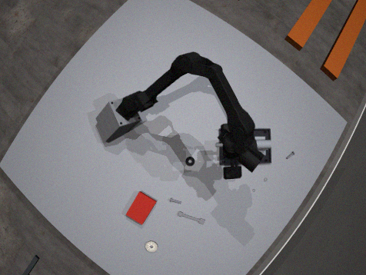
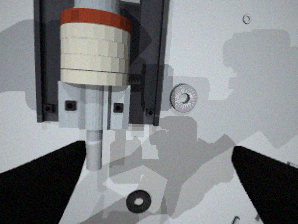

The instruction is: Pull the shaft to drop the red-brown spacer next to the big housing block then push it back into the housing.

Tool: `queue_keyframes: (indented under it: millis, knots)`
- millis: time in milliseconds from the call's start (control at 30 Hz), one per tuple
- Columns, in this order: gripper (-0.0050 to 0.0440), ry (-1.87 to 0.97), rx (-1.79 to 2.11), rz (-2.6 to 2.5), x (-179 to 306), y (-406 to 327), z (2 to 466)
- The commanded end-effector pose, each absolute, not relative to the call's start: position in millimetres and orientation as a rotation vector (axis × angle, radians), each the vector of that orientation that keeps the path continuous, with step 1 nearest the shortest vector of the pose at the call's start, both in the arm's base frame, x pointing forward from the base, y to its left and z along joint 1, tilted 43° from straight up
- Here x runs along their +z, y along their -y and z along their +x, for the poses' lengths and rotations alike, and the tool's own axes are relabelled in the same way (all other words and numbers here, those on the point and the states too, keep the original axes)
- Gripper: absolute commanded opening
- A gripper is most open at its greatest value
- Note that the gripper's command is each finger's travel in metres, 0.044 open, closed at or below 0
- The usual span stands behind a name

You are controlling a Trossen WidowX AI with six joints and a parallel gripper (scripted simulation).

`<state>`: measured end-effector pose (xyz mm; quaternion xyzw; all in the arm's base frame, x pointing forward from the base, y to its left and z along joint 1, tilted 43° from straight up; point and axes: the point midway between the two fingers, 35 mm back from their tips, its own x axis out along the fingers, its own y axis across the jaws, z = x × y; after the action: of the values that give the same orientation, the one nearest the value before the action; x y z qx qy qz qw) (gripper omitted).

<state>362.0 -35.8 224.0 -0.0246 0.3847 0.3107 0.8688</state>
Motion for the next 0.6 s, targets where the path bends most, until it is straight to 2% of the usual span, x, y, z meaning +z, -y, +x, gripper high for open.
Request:
queue_keyframes:
  millis: [0, 167, 567]
  knots:
    - [0.0440, -0.833, 0.681, -0.081, 243, 33, 342]
    - [0.0440, -0.928, 0.743, -0.037, 244, 25, 316]
    - [0.0440, -0.935, 0.750, -0.025, 241, 23, 315]
